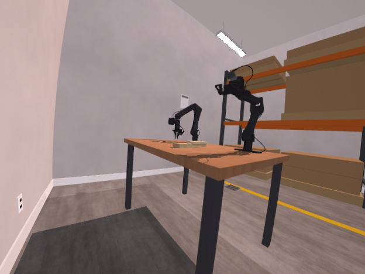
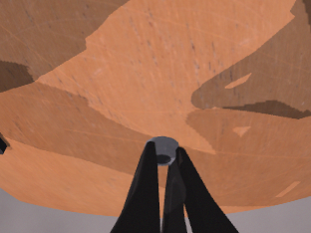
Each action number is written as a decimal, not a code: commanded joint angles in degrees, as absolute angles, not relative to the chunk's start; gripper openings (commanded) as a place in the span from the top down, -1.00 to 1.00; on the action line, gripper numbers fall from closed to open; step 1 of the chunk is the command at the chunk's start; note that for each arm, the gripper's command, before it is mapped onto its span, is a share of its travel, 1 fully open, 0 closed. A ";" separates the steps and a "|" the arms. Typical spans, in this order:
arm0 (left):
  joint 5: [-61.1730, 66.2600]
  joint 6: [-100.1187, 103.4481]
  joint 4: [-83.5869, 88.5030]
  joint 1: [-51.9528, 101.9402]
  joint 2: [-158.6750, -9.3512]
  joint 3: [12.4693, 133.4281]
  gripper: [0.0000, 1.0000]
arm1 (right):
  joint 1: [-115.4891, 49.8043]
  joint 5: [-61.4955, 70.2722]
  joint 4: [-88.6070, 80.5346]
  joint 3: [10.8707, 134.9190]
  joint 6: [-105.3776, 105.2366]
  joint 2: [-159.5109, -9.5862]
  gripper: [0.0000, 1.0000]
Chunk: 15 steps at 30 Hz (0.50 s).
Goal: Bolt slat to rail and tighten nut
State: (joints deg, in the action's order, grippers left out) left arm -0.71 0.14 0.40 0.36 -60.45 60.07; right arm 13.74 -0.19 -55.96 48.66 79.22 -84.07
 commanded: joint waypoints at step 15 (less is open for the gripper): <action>-0.02 0.00 -0.28 0.01 -59.86 60.31 -1.00 | 14.05 0.12 -62.70 53.92 79.42 -80.58 0.75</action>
